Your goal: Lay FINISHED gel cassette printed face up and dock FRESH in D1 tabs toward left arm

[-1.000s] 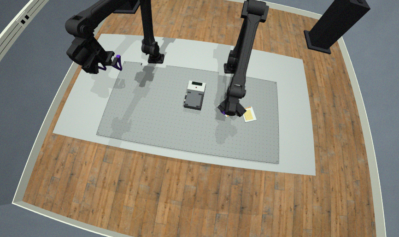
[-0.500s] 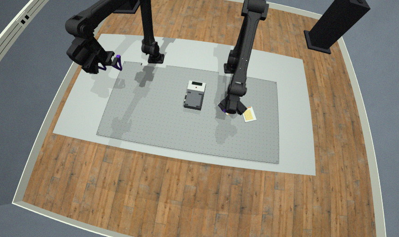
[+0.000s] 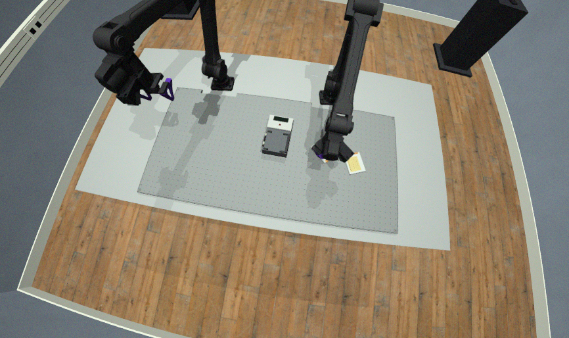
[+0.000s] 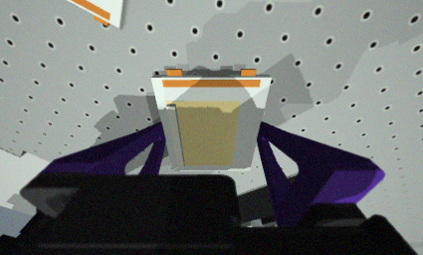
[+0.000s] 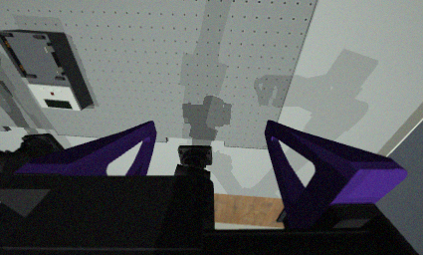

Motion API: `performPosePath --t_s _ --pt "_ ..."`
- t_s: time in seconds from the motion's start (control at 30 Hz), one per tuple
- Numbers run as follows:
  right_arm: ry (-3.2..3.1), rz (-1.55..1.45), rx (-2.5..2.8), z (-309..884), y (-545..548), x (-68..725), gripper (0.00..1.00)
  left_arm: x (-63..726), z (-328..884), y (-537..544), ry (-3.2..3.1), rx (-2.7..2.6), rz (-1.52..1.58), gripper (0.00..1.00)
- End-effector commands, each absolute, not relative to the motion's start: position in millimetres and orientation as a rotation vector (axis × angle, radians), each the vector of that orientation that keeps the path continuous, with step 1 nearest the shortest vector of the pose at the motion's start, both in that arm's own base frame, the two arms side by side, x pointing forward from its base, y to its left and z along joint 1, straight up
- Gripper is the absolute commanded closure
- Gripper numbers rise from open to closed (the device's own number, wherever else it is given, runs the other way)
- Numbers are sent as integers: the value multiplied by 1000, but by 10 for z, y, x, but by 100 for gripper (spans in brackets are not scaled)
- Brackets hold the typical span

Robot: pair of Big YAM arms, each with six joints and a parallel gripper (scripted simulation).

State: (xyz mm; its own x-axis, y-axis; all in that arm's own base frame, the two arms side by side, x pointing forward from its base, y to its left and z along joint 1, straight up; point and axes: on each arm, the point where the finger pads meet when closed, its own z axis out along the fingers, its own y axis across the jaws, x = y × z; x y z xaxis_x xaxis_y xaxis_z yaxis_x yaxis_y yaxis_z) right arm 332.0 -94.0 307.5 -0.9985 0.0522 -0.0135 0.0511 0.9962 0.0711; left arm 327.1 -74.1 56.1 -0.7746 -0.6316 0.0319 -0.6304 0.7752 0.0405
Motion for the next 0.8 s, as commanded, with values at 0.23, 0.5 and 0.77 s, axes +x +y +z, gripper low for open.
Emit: performPosePath --t_s 0.23,0.5,0.77 --pt "3109 107 112 3273 -1007 3414 0 3468 894 -786 -2960 1052 0 100" --pt "3109 107 112 3273 -1007 3414 0 3467 921 -786 -2960 1052 0 100" --pt "3109 107 112 3273 -1007 3414 0 3467 921 -786 -2960 1052 0 100"
